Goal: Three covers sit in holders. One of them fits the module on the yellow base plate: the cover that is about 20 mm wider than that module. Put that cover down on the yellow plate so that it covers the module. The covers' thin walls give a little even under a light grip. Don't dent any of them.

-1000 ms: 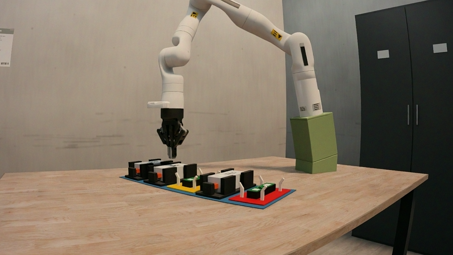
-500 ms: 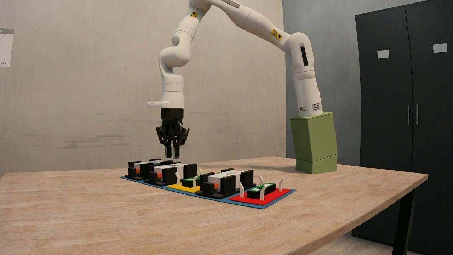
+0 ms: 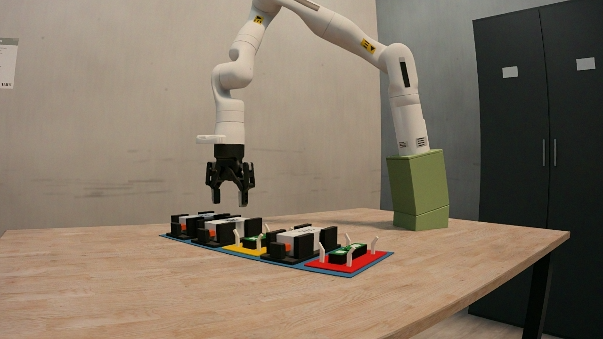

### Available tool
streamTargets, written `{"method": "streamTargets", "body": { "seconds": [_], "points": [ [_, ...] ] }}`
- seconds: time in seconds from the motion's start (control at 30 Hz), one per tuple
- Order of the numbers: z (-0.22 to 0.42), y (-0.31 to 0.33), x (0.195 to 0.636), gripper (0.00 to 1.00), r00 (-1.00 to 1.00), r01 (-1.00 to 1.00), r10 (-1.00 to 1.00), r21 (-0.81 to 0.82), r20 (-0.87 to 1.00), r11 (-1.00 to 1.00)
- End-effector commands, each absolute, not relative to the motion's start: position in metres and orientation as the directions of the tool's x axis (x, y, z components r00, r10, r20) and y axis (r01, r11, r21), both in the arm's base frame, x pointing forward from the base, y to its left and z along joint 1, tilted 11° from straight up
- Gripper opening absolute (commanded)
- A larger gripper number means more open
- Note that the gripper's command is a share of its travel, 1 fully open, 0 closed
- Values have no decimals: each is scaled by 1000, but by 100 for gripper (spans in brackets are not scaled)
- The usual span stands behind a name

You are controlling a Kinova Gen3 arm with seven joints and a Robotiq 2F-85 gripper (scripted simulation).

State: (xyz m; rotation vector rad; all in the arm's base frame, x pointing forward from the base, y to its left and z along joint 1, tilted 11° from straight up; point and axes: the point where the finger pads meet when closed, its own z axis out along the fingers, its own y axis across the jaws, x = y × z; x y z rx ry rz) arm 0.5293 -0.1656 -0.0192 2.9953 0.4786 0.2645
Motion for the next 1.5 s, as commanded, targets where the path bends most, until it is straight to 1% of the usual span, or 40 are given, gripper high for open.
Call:
{"method": "streamTargets", "body": {
  "seconds": [0.0, 1.47],
  "points": [
    [-18, -166, 530, 100, 935, 300, 317, 124, 157, -946],
    [-37, -167, 534, 100, 935, 300, 317, 124, 157, -946]
  ]
}}
